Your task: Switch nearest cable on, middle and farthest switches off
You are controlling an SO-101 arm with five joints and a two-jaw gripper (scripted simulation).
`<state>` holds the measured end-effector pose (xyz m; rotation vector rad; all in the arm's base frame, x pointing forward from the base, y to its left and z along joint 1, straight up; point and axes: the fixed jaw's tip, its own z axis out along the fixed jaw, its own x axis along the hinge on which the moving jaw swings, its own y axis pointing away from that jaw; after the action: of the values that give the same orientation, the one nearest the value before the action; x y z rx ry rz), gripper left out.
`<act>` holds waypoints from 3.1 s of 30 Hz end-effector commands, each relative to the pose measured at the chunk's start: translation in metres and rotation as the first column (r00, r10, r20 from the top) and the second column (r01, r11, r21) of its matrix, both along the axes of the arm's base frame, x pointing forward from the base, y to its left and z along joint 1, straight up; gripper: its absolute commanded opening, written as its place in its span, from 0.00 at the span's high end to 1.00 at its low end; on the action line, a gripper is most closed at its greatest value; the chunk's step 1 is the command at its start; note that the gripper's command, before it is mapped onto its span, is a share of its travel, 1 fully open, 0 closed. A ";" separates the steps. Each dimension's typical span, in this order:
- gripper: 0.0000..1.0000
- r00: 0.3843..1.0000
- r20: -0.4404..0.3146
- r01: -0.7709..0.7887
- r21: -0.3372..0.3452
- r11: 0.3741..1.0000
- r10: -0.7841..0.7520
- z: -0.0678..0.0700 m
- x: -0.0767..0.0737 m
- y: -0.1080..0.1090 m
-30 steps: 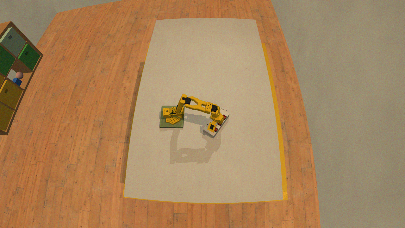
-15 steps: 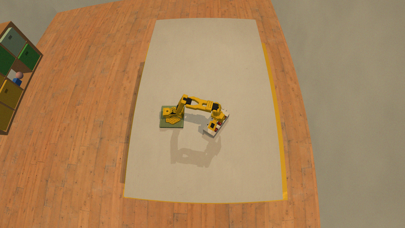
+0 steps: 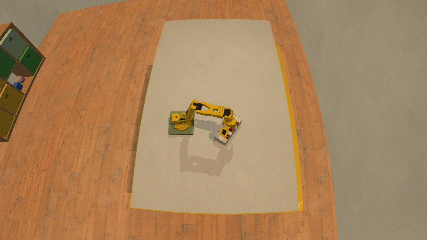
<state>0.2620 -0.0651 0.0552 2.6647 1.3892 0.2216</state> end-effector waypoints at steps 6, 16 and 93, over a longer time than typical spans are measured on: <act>1.00 1.000 -0.018 -0.019 0.004 1.000 0.019 -0.003 0.000 0.003; 1.00 0.996 -0.019 -0.092 0.004 0.996 0.092 -0.003 0.007 0.022; 1.00 0.981 -0.019 -0.191 0.004 0.982 0.191 -0.008 0.012 0.049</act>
<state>0.2737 -0.0185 0.0471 2.5525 1.6308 0.2181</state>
